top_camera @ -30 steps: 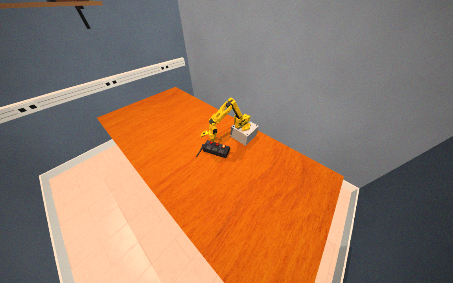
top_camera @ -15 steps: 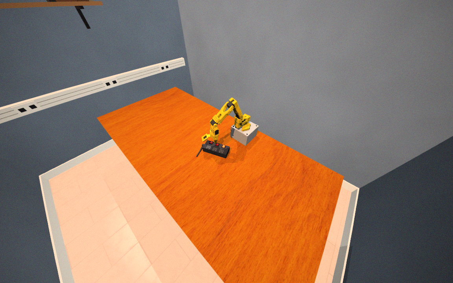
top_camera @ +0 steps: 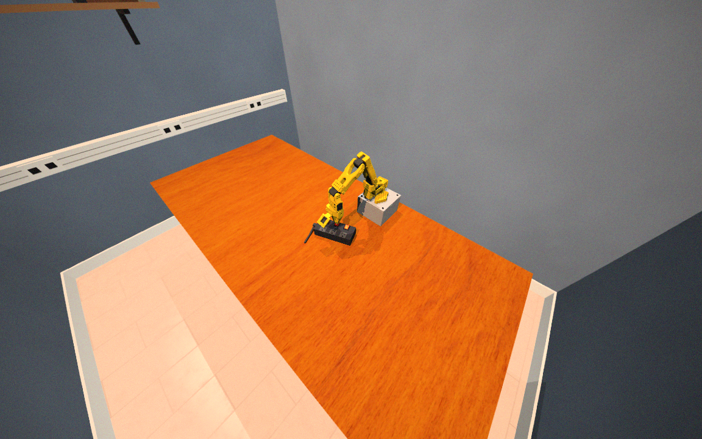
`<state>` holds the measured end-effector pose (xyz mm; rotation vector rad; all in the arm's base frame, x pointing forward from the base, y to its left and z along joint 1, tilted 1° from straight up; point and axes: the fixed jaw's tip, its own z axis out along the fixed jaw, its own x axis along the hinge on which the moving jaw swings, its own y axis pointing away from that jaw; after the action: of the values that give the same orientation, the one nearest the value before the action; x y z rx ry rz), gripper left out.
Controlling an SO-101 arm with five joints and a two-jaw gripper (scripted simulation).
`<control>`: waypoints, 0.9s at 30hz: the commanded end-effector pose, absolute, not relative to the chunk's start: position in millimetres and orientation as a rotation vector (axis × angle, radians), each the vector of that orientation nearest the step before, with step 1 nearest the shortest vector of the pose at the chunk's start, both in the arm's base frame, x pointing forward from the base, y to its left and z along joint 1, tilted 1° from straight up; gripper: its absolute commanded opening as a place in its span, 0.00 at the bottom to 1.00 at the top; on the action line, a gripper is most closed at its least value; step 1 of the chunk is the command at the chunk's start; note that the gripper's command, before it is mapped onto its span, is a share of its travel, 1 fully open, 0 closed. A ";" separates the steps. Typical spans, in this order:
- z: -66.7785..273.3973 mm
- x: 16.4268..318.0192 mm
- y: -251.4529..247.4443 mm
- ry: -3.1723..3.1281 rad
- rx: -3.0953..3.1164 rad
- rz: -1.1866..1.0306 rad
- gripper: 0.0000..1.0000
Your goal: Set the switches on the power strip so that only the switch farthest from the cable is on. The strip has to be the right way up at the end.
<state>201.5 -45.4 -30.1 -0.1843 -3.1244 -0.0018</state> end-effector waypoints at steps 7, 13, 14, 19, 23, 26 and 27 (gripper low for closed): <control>-24.2 199.7 -31.0 -3.113 0.394 -0.002 0.00; -22.1 197.9 -22.0 -3.025 0.836 -0.002 0.00; -21.8 197.5 -20.6 -3.004 0.910 -0.002 0.00; -20.0 195.8 -13.4 -2.868 1.276 -0.002 0.00; -19.3 195.1 -10.6 -2.800 1.419 -0.002 0.00; -18.2 194.1 -6.4 -2.683 1.629 -0.002 0.00; -17.8 193.7 -5.1 -2.641 1.698 -0.002 0.00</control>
<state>195.5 -11.1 -21.7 1.4765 -2.7623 -0.0069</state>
